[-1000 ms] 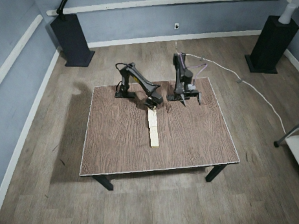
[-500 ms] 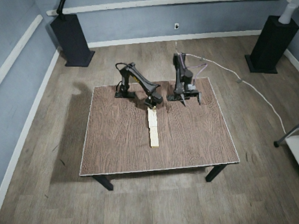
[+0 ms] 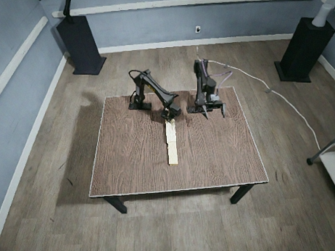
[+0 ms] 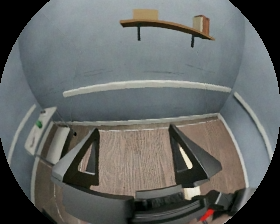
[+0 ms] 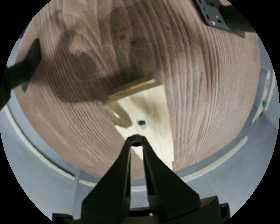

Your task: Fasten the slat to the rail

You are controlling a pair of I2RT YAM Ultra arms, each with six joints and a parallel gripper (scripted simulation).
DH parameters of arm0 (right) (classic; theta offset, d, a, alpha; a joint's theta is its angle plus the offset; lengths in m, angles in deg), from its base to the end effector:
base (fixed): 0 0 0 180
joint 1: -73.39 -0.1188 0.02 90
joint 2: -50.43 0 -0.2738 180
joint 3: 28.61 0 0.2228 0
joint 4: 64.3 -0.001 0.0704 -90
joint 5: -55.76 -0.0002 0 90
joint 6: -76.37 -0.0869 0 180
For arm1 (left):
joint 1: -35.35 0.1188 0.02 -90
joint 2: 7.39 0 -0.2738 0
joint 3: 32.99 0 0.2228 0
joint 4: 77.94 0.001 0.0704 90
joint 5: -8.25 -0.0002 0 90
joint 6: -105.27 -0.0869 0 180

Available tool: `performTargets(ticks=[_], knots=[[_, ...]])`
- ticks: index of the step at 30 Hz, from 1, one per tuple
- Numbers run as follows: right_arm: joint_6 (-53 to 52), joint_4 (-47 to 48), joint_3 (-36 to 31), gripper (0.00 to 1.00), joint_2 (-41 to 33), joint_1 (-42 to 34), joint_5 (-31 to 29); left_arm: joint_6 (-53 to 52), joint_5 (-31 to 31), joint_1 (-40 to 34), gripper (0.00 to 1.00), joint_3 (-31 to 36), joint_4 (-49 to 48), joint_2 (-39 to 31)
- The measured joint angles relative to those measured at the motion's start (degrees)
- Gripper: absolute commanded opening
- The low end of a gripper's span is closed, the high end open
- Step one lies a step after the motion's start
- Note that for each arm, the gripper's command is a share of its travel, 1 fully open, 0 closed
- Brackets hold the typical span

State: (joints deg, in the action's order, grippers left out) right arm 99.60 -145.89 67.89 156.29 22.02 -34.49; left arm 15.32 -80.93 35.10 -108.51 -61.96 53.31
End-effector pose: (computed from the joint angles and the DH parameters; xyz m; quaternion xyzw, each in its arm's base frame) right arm 0.1942 0.2440 0.1887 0.9909 -0.1340 -0.0024 0.0082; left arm 0.2587 0.0011 0.4112 -0.0038 0.7142 0.0033 0.6999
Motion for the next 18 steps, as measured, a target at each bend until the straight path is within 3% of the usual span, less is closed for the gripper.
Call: performTargets(ticks=[18], knots=[[1.33,-1.16,0.0,0.12,-0.68,1.09,0.0,0.0,0.0,0.0,1.0,0.0,0.0,0.0]])
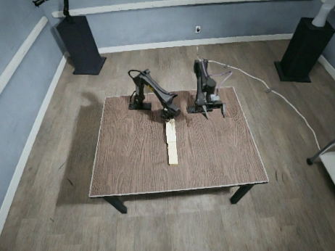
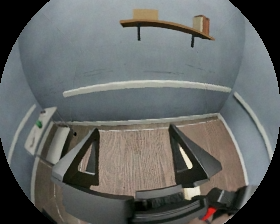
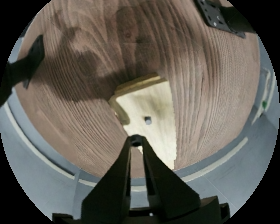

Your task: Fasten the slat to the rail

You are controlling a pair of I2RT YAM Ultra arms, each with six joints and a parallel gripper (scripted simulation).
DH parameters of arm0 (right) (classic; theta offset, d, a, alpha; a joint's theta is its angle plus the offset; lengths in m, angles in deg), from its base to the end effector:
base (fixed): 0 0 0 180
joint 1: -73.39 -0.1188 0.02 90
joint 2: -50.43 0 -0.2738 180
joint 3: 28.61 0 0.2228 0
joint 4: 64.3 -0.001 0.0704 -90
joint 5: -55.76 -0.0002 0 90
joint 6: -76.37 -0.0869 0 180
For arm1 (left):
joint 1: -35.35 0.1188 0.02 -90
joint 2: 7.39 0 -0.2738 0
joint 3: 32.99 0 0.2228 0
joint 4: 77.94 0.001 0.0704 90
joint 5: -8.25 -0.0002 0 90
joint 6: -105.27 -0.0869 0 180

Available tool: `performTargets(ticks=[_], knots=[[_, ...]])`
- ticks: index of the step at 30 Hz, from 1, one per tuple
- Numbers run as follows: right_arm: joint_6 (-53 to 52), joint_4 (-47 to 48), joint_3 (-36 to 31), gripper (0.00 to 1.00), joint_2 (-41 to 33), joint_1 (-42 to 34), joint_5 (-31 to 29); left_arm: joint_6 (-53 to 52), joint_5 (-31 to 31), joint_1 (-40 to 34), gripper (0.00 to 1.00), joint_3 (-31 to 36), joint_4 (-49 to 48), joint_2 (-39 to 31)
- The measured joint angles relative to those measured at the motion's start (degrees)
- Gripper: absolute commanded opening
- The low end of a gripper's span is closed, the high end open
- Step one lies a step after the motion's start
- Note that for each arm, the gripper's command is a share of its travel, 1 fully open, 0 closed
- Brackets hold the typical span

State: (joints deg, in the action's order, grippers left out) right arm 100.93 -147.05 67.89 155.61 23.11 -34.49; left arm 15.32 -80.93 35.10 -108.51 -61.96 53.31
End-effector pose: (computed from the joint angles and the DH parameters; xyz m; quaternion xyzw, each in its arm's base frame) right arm 0.1962 0.2372 0.1922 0.9912 -0.1319 -0.0048 0.0117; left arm 0.2587 0.0011 0.4112 -0.0038 0.7142 0.0033 0.6999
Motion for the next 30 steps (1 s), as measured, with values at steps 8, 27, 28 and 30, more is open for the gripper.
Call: performTargets(ticks=[8,27,28,30], knots=[[0.04,-0.02,0.0,0.12,0.0,0.0,0.0,0.0,0.0,0.0,1.0,0.0,0.0,0.0],[-1.68,-0.02,0.0,0.12,0.0,-2.1,0.0,0.0,0.0,0.0,1.0,0.0,0.0,0.0],[-1.86,-0.02,0.0,0.12,0.0,-2.29,0.0,0.0,0.0,0.0,1.0,0.0,0.0,0.0],[-2.12,-0.04,0.0,0.12,0.0,-2.54,0.0,0.0,0.0,0.0,1.0,0.0,0.0,0.0]])
